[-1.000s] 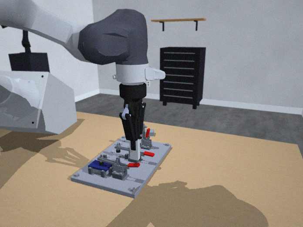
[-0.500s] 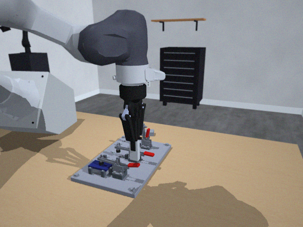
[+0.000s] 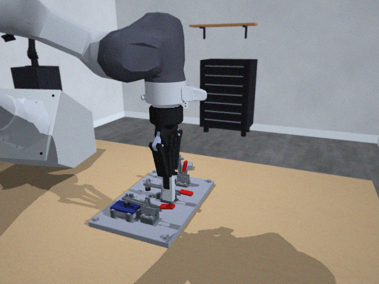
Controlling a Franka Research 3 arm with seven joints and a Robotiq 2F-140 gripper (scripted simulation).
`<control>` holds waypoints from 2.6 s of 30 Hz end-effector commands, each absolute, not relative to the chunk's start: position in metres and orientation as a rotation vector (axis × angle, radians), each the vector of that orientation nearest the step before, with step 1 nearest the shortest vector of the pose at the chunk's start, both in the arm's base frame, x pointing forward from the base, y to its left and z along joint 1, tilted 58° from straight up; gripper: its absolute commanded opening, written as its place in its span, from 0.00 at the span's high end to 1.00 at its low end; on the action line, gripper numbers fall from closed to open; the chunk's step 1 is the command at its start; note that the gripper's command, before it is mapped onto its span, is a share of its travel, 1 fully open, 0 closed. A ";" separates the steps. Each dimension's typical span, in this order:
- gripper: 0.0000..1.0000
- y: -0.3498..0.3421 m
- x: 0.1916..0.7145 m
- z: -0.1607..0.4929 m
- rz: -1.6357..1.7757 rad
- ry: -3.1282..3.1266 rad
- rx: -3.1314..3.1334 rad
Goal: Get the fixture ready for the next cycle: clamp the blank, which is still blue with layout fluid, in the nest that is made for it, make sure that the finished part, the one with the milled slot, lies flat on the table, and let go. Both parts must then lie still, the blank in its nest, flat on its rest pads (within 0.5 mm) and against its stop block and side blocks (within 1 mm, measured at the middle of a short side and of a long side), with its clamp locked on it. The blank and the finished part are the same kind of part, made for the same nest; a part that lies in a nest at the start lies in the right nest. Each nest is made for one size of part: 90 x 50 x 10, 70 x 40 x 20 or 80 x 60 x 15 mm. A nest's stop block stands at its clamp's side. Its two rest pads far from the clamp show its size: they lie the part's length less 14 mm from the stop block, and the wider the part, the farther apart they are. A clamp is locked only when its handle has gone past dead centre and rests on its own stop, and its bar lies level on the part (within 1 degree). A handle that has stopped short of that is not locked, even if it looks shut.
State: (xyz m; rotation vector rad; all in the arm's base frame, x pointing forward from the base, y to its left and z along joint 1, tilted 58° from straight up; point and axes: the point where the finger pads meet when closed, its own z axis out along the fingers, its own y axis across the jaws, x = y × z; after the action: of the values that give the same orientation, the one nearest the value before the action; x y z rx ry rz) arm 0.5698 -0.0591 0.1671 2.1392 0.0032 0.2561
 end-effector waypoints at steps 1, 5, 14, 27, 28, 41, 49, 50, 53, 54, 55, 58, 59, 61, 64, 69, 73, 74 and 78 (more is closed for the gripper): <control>1.00 -0.060 0.571 0.166 0.256 0.009 2.139; 1.00 -0.061 0.571 0.166 0.256 0.009 2.139; 1.00 -0.062 0.572 0.164 0.256 0.009 2.139; 1.00 -0.063 0.572 0.164 0.256 0.009 2.139; 1.00 -0.063 0.572 0.164 0.256 0.009 2.139; 1.00 -0.064 0.572 0.163 0.256 0.009 2.139; 1.00 -0.064 0.572 0.163 0.256 0.009 2.139; 1.00 -0.065 0.572 0.163 0.256 0.009 2.139; 1.00 -0.066 0.573 0.162 0.256 0.009 2.139; 1.00 -0.066 0.573 0.162 0.256 0.009 2.139; 1.00 -0.066 0.573 0.162 0.256 0.009 2.139; 1.00 -0.066 0.573 0.162 0.256 0.009 2.139; 1.00 -0.066 0.573 0.162 0.256 0.009 2.139; 1.00 -0.066 0.573 0.162 0.256 0.009 2.139; 1.00 -0.066 0.573 0.162 0.256 0.009 2.139; 1.00 -0.067 0.573 0.162 0.256 0.009 2.139; 1.00 -0.068 0.573 0.161 0.256 0.009 2.139; 1.00 -0.068 0.573 0.161 0.256 0.009 2.139; 1.00 -0.068 0.573 0.161 0.256 0.009 2.139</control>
State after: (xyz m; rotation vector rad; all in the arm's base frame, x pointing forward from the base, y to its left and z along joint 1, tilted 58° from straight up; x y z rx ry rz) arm 0.5724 -0.0663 0.1622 2.1394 0.0062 0.2546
